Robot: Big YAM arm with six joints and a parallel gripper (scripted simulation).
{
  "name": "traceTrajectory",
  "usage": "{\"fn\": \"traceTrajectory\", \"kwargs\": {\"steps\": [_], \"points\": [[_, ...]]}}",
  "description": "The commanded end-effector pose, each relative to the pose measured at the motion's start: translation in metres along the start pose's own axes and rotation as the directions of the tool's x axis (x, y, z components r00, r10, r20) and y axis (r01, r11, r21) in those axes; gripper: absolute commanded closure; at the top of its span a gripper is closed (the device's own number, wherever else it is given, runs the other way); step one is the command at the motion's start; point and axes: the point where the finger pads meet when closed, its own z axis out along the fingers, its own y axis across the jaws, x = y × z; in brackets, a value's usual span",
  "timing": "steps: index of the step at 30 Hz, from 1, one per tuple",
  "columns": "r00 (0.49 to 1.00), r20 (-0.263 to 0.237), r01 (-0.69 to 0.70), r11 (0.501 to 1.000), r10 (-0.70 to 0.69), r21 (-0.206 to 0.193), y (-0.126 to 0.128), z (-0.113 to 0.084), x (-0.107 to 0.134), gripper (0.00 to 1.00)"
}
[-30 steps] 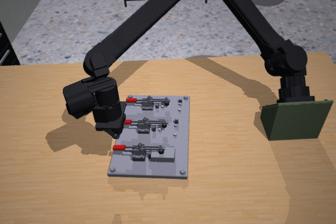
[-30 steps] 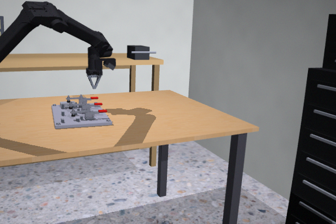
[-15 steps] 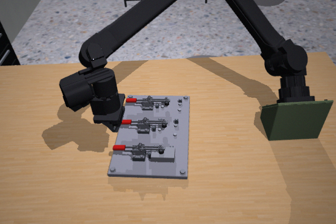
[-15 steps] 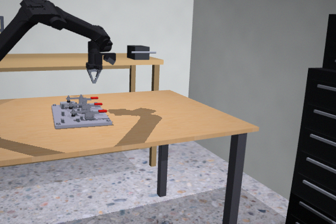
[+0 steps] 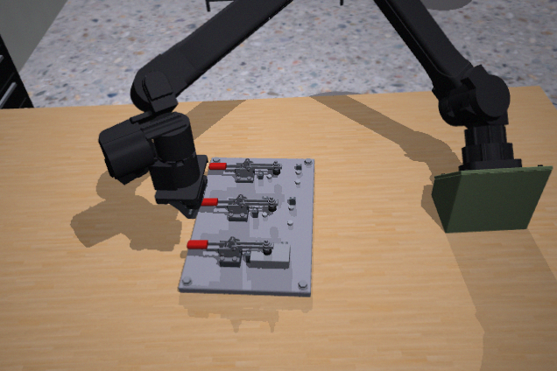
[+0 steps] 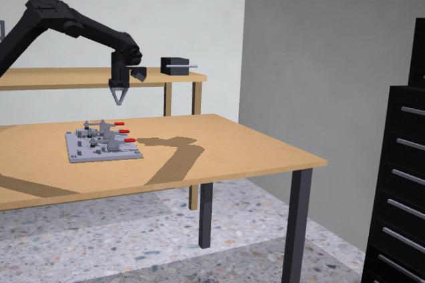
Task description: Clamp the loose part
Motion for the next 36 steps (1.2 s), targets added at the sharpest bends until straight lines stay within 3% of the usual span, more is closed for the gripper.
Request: {"fn": "traceTrajectory", "kwargs": {"steps": [1, 32, 33, 36], "points": [[1.0, 0.022, -0.019, 1.0, 0.019, -0.014, 0.0, -0.0173, -0.0122, 1.0], [1.0, 0.022, -0.019, 1.0, 0.019, -0.014, 0.0, -0.0173, -0.0122, 1.0], [1.0, 0.022, -0.019, 1.0, 0.019, -0.014, 0.0, -0.0173, -0.0122, 0.0], [1.0, 0.022, -0.019, 1.0, 0.019, -0.014, 0.0, -0.0173, -0.0122, 0.0]]}}
